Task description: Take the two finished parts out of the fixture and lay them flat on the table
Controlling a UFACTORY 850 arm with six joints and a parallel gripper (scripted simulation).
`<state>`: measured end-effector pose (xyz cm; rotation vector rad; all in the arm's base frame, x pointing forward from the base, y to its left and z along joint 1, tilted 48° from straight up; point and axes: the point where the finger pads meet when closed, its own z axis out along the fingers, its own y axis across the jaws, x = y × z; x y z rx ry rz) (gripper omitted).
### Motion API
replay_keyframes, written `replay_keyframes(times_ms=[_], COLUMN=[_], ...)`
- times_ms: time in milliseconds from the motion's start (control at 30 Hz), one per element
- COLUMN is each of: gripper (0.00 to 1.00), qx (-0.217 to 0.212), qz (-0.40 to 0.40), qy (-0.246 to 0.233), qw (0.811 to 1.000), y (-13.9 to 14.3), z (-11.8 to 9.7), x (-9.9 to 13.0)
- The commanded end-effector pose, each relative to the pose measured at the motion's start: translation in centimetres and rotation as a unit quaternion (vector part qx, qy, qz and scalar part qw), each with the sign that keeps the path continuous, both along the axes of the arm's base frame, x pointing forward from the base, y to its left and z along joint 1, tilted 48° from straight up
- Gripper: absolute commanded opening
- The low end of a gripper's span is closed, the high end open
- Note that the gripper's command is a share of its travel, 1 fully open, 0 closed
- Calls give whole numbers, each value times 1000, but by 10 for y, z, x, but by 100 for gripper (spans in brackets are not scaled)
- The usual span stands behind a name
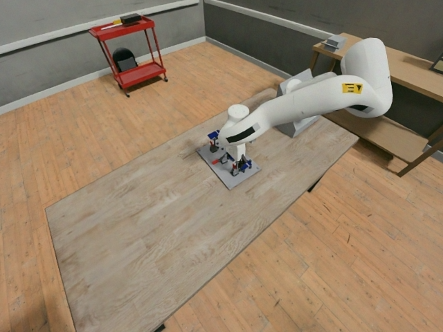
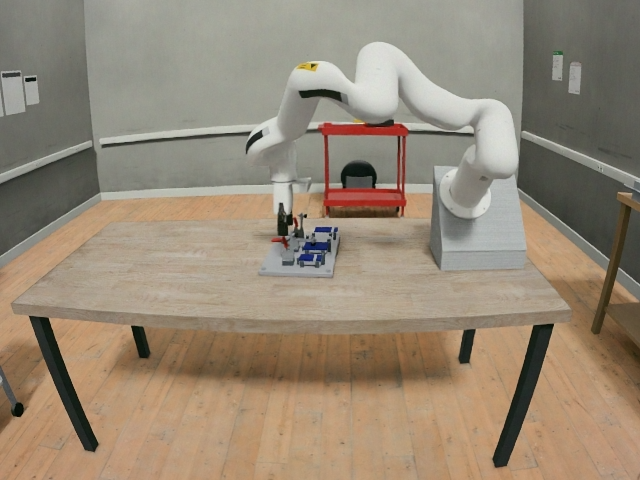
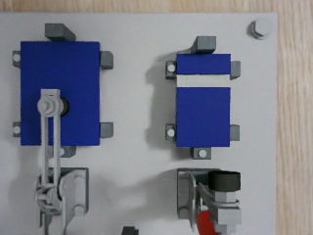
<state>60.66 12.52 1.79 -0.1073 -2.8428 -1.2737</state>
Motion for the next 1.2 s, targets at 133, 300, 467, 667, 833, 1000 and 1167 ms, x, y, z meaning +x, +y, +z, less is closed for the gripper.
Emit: replay_keyframes(times_ms=[133,300,467,667,833,1000,1167], gripper=[100,100,100,100,100,100,100], qx=[0,0,0,0,0,0,0], qz=[0,0,0,0,0,0,0], qy=[-1,-1,-1,-1,-1,-1,-1], qw=[1000,1000,1000,1000,1000,1000,1000], y=[4,7,8,8,8,8,9], z=[-4,-6,-7,-7,-7,-6,-6], x=[1,1,1,0,-3,-8,-20])
